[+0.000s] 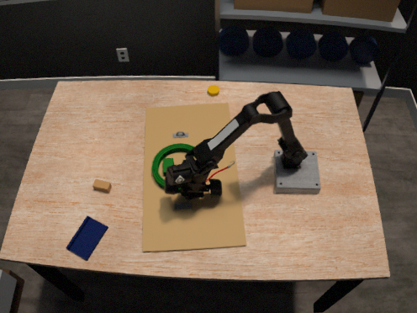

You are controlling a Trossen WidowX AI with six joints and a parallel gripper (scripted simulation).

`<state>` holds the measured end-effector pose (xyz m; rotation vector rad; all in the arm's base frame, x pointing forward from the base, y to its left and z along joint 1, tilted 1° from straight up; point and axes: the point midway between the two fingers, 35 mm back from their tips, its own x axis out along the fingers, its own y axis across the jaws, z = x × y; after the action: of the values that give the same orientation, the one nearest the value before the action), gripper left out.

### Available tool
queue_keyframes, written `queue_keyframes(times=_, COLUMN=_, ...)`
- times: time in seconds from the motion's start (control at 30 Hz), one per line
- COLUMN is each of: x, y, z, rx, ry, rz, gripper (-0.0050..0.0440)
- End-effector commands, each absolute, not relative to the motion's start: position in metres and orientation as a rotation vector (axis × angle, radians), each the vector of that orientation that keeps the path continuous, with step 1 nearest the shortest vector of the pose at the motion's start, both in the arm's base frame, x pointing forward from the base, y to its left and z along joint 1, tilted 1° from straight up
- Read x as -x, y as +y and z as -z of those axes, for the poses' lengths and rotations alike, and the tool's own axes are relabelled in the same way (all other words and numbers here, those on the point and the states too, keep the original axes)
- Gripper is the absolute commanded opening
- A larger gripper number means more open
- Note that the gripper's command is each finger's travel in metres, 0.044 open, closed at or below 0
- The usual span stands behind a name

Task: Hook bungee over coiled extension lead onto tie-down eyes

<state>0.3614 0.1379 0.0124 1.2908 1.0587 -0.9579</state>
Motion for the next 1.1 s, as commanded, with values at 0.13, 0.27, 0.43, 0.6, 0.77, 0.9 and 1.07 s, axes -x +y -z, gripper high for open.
queue_keyframes(times=0.13, x=-0.365, y=0.139, z=-0.016, rx=-1.305, ry=1.048, rz=0.935, gripper=-0.005)
queue_keyframes(times=0.27, x=-0.364, y=0.139, z=-0.014, rx=-1.306, ry=1.047, rz=0.936, gripper=-0.005)
queue_keyframes(times=0.43, x=-0.364, y=0.138, z=-0.012, rx=-1.308, ry=1.045, rz=0.939, gripper=-0.005)
queue_keyframes(times=0.6, x=-0.363, y=0.137, z=-0.01, rx=-1.313, ry=1.041, rz=0.945, gripper=-0.005)
queue_keyframes(times=0.77, x=-0.362, y=0.136, z=-0.008, rx=-1.314, ry=1.041, rz=0.946, gripper=-0.005)
queue_keyframes(times=0.9, x=-0.364, y=0.138, z=-0.011, rx=-1.317, ry=1.039, rz=0.934, gripper=-0.005)
queue_keyframes(times=1.07, x=-0.365, y=0.139, z=-0.015, rx=-1.32, ry=1.037, rz=0.923, gripper=-0.005)
